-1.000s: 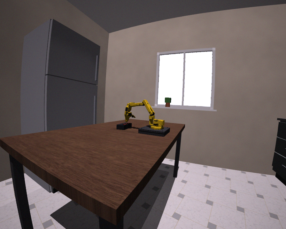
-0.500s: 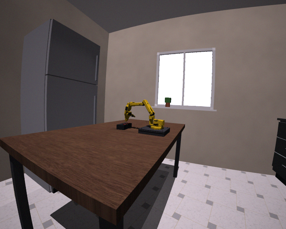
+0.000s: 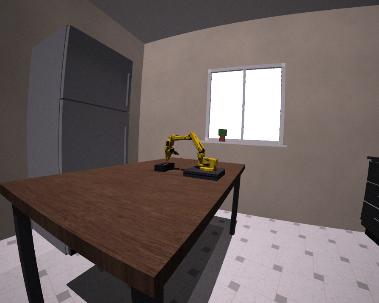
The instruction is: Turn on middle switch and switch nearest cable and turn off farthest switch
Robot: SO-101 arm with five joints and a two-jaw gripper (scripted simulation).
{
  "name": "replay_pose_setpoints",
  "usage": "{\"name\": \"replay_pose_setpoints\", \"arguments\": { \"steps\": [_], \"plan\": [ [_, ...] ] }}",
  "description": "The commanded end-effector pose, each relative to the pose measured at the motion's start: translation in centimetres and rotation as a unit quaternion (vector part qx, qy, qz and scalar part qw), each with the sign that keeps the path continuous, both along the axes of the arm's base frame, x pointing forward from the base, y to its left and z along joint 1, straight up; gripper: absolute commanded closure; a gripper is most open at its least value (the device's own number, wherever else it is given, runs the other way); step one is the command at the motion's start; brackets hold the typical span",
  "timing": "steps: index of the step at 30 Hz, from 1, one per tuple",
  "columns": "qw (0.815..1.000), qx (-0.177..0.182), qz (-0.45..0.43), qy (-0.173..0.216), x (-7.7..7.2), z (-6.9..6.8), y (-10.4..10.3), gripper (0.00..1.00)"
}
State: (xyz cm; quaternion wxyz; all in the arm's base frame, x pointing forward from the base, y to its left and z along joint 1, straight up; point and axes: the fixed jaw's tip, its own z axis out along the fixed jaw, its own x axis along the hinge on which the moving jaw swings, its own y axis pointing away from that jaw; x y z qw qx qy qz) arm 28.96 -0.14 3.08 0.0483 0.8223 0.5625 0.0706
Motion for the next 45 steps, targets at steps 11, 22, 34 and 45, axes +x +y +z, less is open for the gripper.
{"name": "replay_pose_setpoints", "arguments": {
  "steps": [11, 22, 34, 45],
  "plan": [
    [1.000, 0.000, -0.002, 0.000, -0.15, -0.33, -0.28, 1.00],
    [1.000, 0.000, -0.002, 0.000, -0.14, -0.71, -0.28, 1.00],
    [1.000, 0.000, -0.002, 0.000, -0.15, -1.08, -0.28, 1.00],
    [1.000, 0.000, -0.002, 0.000, -0.17, -1.13, -0.28, 1.00]
  ]
}}
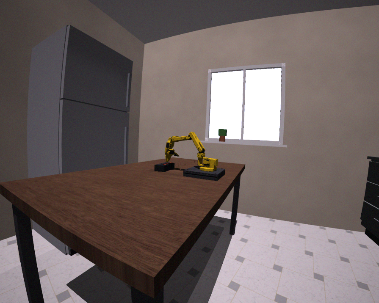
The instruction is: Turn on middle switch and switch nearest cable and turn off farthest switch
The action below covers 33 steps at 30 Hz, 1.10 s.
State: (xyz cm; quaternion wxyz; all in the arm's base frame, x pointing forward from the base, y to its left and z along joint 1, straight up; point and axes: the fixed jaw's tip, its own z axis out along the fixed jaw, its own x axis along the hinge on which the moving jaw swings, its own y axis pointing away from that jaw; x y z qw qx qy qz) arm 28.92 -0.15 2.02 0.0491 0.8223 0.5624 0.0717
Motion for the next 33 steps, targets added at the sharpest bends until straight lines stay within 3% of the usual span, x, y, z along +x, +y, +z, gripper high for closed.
{"name": "replay_pose_setpoints", "arguments": {
  "steps": [1, 33],
  "plan": [
    [1.000, 0.000, -0.001, 0.001, -0.14, -0.10, -0.27, 1.00],
    [1.000, 0.000, -0.001, 0.001, -0.12, 0.12, -0.26, 1.00]
  ]
}}
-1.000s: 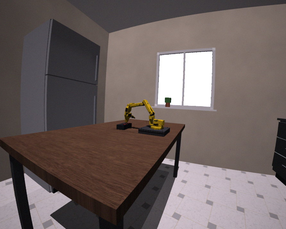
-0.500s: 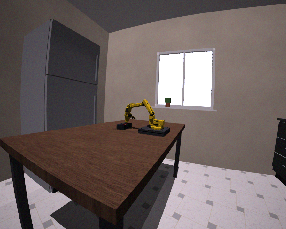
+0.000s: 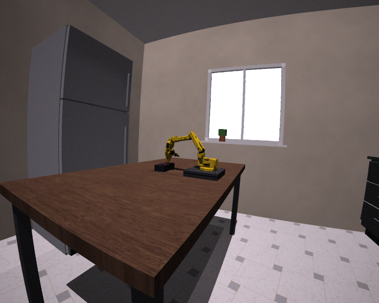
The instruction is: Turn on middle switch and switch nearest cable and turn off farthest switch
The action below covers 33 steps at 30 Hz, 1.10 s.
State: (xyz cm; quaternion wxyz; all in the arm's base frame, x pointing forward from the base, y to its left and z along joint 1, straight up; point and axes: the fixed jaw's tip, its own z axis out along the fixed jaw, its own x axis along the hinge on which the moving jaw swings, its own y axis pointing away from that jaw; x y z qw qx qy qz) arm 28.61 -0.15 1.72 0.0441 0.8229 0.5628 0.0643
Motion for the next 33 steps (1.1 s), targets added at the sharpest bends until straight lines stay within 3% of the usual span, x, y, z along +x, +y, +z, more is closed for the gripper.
{"name": "replay_pose_setpoints", "arguments": {
  "steps": [1, 9, 33],
  "plan": [
    [1.000, 0.000, -0.001, -0.008, 0.2, 0.4, -0.3, 1.00],
    [1.000, 0.000, -0.001, -0.008, 0.0, -0.5, -0.3, 1.00],
    [1.000, 0.000, -0.001, -0.008, -0.1, -0.9, -0.2, 1.00]
  ]
}}
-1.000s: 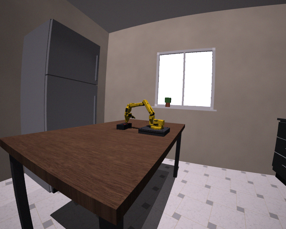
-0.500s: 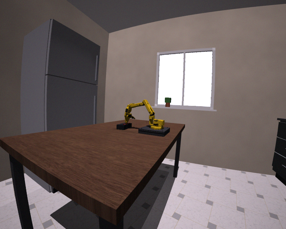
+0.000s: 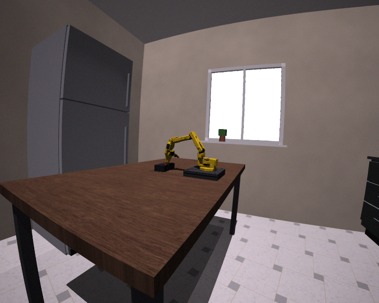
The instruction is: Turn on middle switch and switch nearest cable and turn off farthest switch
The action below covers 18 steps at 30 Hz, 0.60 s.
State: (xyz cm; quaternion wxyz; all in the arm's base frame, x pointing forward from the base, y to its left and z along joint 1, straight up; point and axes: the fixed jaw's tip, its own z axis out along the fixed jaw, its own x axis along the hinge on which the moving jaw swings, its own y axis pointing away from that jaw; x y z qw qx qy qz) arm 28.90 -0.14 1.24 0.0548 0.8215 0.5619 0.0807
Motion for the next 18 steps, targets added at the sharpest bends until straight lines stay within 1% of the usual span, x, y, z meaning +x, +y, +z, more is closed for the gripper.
{"name": "replay_pose_setpoints", "arguments": {
  "steps": [1, 10, 18],
  "plan": [
    [1.000, -0.001, -0.001, 0.012, -0.45, -0.46, -0.26, 1.00],
    [1.000, -0.001, -0.001, 0.012, -0.71, -0.81, -0.26, 1.00],
    [1.000, -0.001, -0.001, 0.012, -0.74, -0.86, -0.26, 1.00]
  ]
}}
